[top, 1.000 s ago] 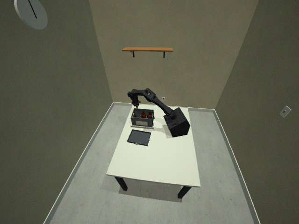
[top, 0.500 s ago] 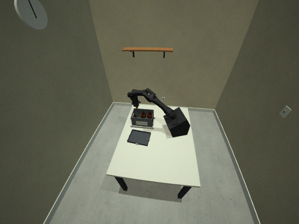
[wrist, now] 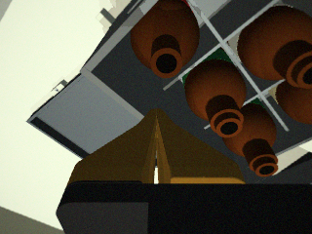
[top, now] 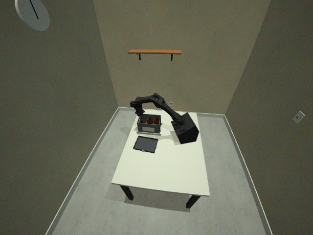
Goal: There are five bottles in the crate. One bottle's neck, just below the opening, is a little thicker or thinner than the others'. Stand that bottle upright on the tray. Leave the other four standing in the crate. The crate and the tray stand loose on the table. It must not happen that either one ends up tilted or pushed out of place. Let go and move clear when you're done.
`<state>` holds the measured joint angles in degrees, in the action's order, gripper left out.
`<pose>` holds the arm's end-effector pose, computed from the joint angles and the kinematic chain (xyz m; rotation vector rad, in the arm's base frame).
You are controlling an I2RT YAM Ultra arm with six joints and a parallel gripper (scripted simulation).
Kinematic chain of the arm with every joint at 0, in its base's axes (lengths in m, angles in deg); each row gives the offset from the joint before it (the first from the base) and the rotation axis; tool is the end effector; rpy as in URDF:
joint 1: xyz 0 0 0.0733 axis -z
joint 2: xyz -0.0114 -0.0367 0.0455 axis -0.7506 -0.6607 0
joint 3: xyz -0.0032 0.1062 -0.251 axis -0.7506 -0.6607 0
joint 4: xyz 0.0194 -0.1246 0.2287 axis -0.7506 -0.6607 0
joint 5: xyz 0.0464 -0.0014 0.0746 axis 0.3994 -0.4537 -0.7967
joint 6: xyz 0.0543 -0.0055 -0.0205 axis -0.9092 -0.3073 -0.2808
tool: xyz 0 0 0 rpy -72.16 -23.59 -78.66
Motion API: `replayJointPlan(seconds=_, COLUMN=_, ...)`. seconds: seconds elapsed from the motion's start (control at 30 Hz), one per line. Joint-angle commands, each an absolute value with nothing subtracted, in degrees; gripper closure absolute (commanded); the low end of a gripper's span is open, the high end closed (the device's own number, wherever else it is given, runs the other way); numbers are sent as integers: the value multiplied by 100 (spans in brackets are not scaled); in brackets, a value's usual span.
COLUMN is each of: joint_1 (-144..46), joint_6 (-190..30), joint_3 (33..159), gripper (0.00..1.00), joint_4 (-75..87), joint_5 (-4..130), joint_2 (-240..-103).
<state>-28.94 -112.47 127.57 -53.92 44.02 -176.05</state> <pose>0.3551 -0.1120 0.3467 1.0868 2.4772 0.4952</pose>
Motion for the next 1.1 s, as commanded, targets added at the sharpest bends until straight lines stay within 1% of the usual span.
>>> replayJointPlan(seconds=0.0, joint_1=-2812, joint_6=-11373, joint_3=12653, gripper=100, joint_4=-5242, joint_5=4544, joint_2=-17409)
replayJointPlan(seconds=0.23, joint_1=-2813, joint_6=-11376, joint_3=12646, gripper=100, joint_4=-5236, joint_5=4547, joint_2=-17406)
replayJointPlan(seconds=0.27, joint_1=-2703, joint_6=-11379, joint_3=12855, gripper=39, joint_4=-5224, joint_5=4554, joint_2=-17377)
replayJointPlan(seconds=1.07, joint_1=-2703, joint_6=-11363, joint_3=12863, gripper=39, joint_4=-5224, joint_5=4549, joint_2=-17384)
